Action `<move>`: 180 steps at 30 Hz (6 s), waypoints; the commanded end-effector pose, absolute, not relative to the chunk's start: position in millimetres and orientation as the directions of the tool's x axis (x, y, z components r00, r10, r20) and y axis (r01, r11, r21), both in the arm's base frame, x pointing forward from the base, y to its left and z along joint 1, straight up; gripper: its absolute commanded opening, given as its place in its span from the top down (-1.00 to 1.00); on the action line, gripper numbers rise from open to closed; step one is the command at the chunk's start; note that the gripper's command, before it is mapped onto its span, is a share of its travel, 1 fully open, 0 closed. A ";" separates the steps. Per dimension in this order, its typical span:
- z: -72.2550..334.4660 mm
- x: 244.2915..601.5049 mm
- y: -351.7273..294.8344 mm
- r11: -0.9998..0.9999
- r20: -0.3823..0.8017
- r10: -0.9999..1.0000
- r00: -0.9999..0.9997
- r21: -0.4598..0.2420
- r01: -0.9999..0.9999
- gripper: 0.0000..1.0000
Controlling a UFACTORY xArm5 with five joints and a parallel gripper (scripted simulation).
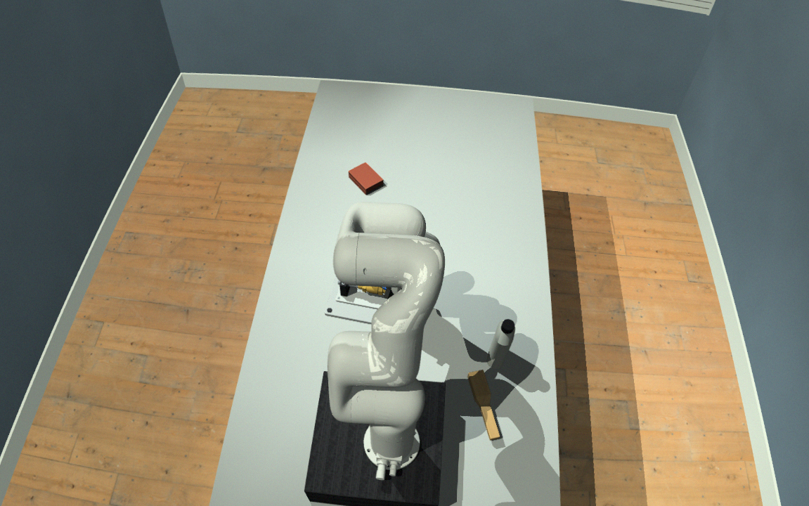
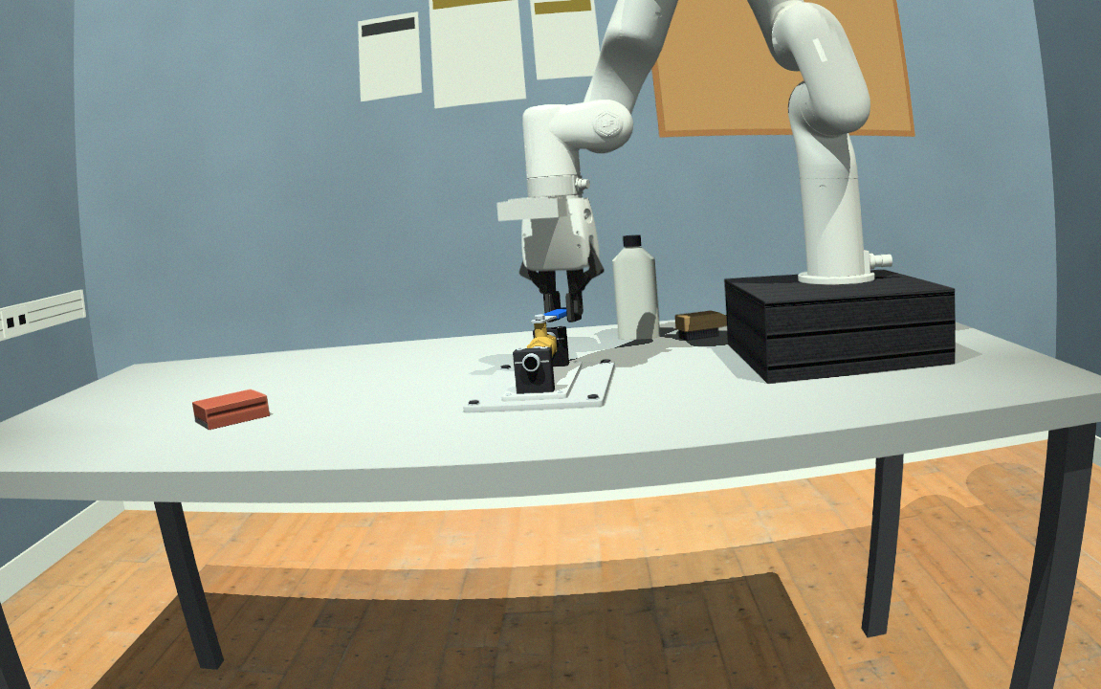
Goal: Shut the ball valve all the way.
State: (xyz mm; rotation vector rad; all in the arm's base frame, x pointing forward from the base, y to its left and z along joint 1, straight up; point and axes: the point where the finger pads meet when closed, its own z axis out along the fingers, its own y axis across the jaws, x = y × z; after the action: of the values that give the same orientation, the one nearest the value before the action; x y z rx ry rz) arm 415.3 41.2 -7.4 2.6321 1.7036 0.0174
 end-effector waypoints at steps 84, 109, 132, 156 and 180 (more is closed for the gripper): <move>-9.1 380.4 66.2 -0.805 0.003 0.593 0.805 0.002 0.593 1.00; -9.1 374.2 76.0 -0.883 0.003 0.469 0.883 0.001 0.469 1.00; -9.1 370.3 84.4 -0.932 0.004 0.362 0.932 0.001 0.362 1.00; -9.1 366.9 95.8 -0.976 0.004 0.219 0.976 0.000 0.219 1.00; -9.1 365.2 106.3 -0.996 0.004 0.085 0.996 -0.001 0.085 1.00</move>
State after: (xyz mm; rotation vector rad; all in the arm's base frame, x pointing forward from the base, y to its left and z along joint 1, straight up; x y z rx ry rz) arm 365.3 103.1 -9.4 3.1362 0.1844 0.0045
